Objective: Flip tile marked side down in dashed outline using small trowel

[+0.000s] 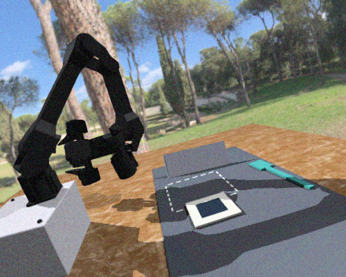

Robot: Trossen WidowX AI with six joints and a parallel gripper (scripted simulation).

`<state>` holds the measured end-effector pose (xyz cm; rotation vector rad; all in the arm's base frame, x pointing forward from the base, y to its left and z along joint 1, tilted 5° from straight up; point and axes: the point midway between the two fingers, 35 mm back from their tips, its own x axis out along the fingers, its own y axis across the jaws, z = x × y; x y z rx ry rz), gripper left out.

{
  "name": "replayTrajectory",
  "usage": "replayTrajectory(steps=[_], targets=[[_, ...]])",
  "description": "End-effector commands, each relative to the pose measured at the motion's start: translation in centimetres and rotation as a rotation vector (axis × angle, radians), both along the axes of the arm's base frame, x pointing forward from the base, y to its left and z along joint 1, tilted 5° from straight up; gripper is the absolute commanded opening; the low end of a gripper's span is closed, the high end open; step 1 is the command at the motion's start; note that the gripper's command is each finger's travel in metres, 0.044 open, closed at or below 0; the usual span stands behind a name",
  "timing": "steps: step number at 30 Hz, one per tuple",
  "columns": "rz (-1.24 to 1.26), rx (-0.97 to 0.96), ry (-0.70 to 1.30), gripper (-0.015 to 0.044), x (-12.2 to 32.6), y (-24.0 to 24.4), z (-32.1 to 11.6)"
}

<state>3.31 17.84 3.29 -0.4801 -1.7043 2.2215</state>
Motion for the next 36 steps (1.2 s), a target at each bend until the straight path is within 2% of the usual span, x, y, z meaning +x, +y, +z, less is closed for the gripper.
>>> replayTrajectory(steps=[1,11,12,36], targets=[[0.002,0.004,-0.003,0.0374,0.0,0.0,0.0],[0.103,0.249,-0.191,0.0111,1.1,-0.2,-0.9],[0.115,0.276,-0.210,0.0100,1.3,-0.2,-1.0],[0.458,0.893,-0.641,0.0100,5.5,-0.5,-3.5]])
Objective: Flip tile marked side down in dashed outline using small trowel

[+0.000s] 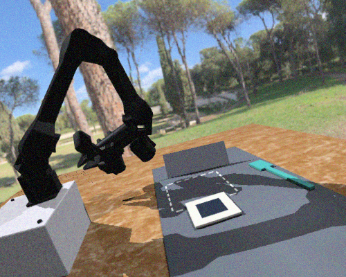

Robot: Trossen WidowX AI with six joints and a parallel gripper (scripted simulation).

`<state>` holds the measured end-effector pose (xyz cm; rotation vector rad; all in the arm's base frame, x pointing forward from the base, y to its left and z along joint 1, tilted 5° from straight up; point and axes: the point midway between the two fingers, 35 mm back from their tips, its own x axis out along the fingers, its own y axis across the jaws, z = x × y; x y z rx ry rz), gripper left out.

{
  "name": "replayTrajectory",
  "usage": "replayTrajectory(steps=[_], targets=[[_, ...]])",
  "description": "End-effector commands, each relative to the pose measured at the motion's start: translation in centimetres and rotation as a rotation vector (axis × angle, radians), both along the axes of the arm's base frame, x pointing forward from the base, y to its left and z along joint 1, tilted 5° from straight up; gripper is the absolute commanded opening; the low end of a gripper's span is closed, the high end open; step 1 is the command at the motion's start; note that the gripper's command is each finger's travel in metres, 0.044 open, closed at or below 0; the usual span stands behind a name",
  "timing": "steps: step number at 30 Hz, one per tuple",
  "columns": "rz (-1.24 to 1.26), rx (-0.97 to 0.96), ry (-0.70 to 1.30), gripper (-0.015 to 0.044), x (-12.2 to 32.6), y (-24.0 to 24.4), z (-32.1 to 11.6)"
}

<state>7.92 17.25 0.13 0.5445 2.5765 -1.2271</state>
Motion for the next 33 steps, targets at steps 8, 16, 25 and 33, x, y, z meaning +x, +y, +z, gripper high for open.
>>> replayTrajectory(steps=[8,16,25,33], targets=[[0.199,0.269,-0.211,0.0100,2.7,0.1,-1.0],[0.358,0.446,-0.349,0.0100,4.9,0.1,-1.6],[0.555,0.629,-0.497,0.0100,7.6,0.2,-2.0],[0.747,0.771,-0.619,0.0100,10.2,0.3,-2.1]])
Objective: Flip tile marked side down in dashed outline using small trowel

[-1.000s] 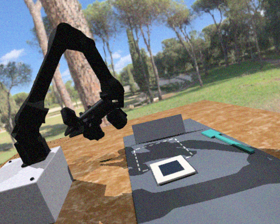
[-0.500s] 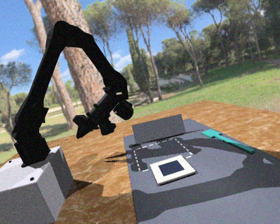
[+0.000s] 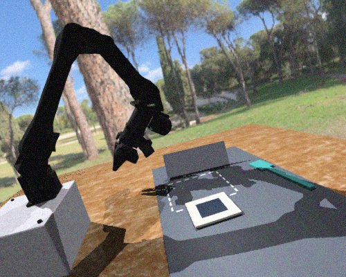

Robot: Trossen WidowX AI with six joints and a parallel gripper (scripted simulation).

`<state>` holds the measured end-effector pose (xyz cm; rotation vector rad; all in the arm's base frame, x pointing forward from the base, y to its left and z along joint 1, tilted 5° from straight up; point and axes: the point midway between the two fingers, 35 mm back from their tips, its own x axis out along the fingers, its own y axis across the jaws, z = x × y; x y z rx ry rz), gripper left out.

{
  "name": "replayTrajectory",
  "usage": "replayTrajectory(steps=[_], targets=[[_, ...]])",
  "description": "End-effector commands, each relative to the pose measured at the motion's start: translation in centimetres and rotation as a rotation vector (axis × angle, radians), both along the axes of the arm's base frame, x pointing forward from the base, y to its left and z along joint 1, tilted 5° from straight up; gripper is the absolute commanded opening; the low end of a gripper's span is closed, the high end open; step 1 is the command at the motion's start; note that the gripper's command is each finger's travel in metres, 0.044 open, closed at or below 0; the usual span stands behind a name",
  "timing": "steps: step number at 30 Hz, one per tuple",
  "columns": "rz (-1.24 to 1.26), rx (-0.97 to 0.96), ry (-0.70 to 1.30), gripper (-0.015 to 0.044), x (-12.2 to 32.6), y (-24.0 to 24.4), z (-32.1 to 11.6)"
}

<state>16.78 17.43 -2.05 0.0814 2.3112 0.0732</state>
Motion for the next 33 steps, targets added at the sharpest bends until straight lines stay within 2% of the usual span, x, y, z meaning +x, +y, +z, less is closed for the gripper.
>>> replayTrajectory(steps=[1,18,33], targets=[[0.101,0.073,-0.086,0.0100,1.7,0.2,0.0],[0.558,0.285,-0.371,0.0100,7.9,0.4,0.8],[1.009,0.372,-0.569,0.0100,13.7,0.5,2.9]])
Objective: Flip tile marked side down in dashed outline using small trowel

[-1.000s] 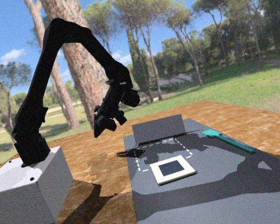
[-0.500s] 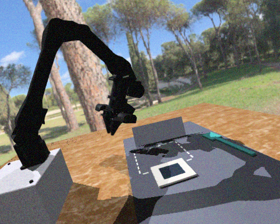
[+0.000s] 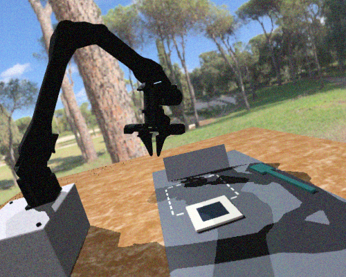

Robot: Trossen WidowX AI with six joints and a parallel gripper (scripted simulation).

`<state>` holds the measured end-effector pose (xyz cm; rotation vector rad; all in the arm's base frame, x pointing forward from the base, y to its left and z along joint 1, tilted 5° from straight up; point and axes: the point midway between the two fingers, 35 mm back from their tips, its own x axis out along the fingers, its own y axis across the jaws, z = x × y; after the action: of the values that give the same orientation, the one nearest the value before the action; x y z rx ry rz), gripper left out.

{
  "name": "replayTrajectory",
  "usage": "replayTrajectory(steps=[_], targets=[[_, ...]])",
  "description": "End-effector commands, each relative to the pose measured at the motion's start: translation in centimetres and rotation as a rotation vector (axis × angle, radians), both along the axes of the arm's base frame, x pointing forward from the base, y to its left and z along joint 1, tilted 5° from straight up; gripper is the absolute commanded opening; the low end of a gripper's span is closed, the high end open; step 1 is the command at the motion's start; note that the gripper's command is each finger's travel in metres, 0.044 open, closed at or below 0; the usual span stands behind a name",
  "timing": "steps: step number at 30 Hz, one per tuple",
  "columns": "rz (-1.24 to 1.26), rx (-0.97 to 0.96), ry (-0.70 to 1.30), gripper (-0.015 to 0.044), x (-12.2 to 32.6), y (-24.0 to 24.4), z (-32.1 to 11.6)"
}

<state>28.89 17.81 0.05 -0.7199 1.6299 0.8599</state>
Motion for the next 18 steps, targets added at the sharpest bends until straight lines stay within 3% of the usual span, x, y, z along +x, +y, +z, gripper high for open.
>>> replayTrajectory(steps=[1,9,18], targets=[[0.123,0.013,-0.080,0.0100,1.9,0.1,1.0],[0.327,0.006,-0.190,0.0100,4.7,0.1,2.5],[0.326,0.006,-0.187,0.0100,4.6,0.1,2.5]])
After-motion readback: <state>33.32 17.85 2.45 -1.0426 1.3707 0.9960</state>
